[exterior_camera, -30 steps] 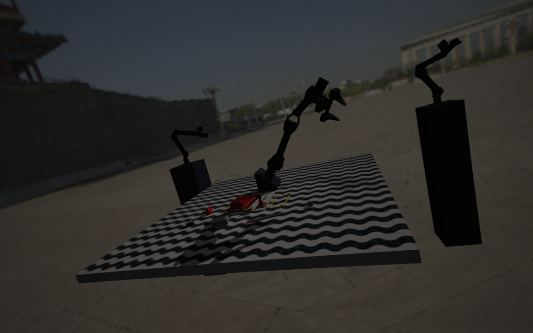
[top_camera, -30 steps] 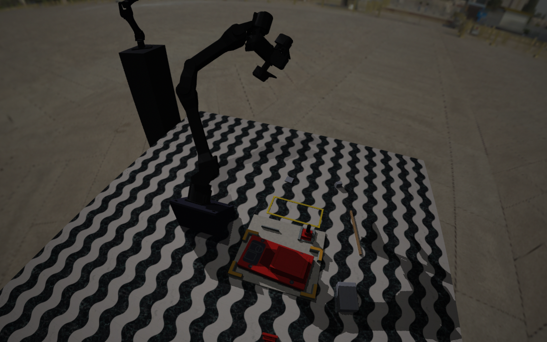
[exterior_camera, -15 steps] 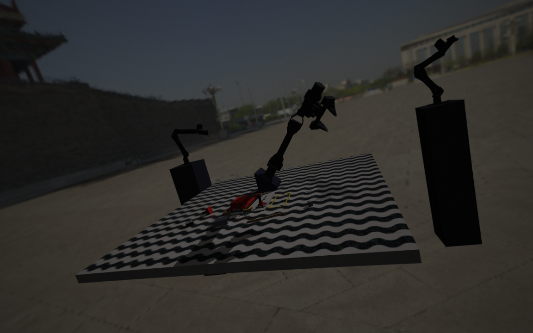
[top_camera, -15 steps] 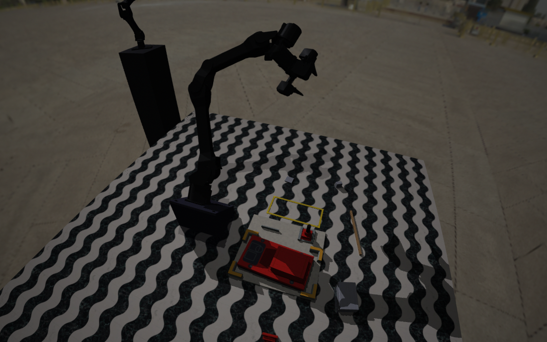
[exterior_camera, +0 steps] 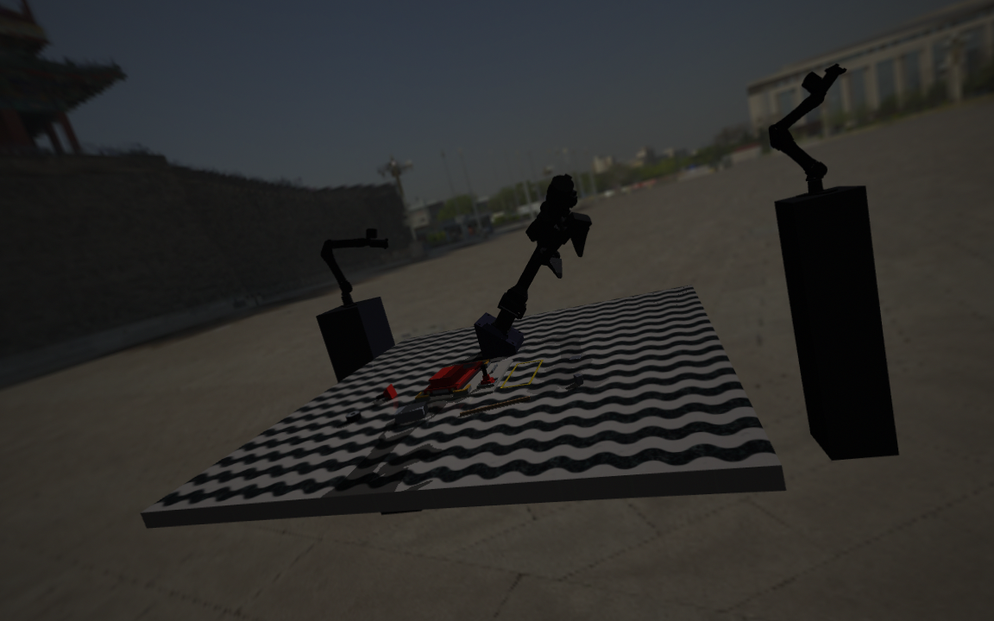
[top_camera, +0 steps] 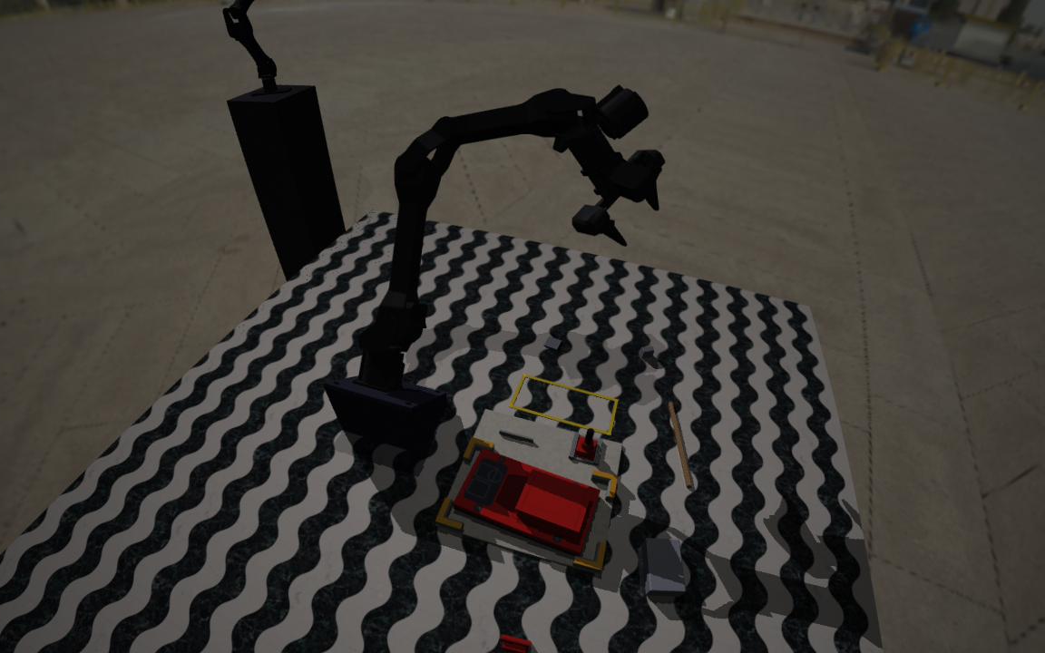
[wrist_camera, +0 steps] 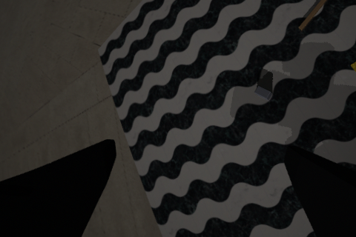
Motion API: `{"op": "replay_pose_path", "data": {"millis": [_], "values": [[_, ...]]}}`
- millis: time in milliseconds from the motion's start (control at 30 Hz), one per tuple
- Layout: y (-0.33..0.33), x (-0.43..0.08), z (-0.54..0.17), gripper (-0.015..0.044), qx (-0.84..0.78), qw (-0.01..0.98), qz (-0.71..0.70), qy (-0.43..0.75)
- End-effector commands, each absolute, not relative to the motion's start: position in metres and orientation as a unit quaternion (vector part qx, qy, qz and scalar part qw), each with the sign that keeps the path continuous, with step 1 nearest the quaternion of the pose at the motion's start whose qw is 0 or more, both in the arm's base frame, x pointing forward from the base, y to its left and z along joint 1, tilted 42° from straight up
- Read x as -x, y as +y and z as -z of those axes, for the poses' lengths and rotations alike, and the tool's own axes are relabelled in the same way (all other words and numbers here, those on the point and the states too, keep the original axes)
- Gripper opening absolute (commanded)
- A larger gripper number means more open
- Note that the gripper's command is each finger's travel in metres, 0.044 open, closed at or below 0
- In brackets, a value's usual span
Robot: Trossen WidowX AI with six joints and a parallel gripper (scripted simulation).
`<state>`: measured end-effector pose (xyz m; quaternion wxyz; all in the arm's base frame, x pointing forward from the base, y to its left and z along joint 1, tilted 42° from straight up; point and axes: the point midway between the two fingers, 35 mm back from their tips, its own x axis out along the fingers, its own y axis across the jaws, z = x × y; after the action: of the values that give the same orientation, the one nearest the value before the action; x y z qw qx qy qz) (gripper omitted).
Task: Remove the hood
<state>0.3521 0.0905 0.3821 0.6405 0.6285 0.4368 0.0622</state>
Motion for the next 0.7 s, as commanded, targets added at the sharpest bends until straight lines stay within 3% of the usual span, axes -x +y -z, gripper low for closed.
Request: {"op": "replay_pose_path", "data": {"millis": [0,333,667], "values": [[0.065,-0.380,-0.328,0.0440,-0.591,0.660,-0.022,0.464],[-0.012,-0.413,-0.197,0.0440,-0.449,0.702,-0.013,0.552],[-0.078,-0.391,-0.077,0.0440,-0.333,0.689,-0.092,0.637]]}}
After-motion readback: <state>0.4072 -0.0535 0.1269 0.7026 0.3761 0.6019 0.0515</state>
